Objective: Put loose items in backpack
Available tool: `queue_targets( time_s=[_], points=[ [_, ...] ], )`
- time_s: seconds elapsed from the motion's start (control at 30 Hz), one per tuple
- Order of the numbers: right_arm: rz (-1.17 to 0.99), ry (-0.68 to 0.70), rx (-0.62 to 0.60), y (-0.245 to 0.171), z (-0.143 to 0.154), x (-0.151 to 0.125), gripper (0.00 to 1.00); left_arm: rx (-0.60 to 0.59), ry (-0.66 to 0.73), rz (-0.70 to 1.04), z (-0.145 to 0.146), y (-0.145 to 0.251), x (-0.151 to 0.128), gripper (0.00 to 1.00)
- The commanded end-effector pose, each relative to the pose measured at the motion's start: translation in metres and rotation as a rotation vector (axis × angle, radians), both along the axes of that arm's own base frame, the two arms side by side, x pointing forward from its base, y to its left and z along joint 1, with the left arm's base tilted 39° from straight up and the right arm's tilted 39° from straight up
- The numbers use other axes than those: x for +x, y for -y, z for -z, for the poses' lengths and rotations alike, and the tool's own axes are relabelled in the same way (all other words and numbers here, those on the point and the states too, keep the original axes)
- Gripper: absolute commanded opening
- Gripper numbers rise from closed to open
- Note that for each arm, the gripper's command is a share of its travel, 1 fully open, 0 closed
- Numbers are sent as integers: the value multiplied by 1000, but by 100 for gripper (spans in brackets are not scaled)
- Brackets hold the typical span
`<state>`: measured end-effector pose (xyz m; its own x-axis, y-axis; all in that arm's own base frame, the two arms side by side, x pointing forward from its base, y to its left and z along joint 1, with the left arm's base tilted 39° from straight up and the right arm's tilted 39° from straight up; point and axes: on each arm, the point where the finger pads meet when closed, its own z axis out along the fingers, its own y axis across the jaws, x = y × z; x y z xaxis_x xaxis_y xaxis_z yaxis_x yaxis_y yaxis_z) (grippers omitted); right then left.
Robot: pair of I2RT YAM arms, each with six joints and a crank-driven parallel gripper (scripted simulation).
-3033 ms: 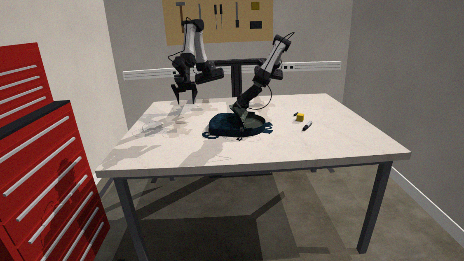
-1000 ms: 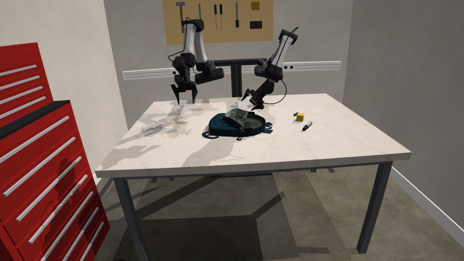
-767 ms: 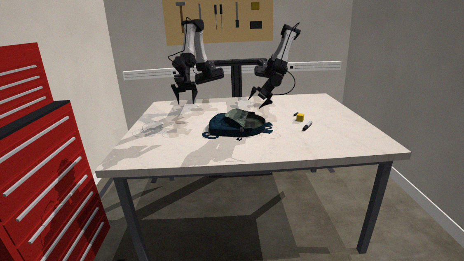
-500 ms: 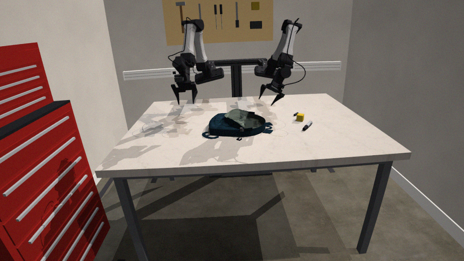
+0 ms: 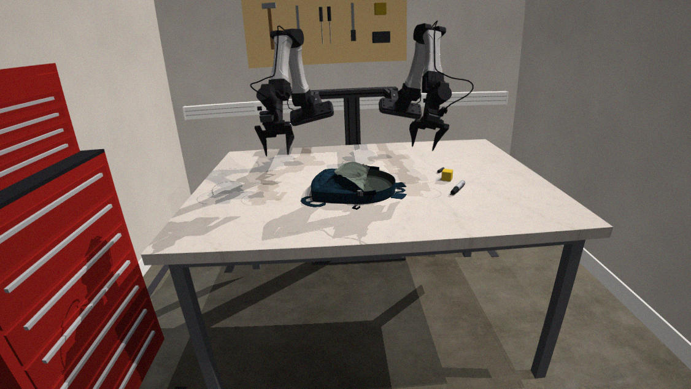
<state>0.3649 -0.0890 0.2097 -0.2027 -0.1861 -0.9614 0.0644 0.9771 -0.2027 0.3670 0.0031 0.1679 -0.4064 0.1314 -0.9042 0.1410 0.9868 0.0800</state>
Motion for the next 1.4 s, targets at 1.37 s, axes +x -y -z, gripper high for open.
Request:
queue_targets(
  time_s=[1.37],
  points=[
    [-4,18,-6,-1,-7,1,90,468,136,389,9,-150,102,53]
  ],
)
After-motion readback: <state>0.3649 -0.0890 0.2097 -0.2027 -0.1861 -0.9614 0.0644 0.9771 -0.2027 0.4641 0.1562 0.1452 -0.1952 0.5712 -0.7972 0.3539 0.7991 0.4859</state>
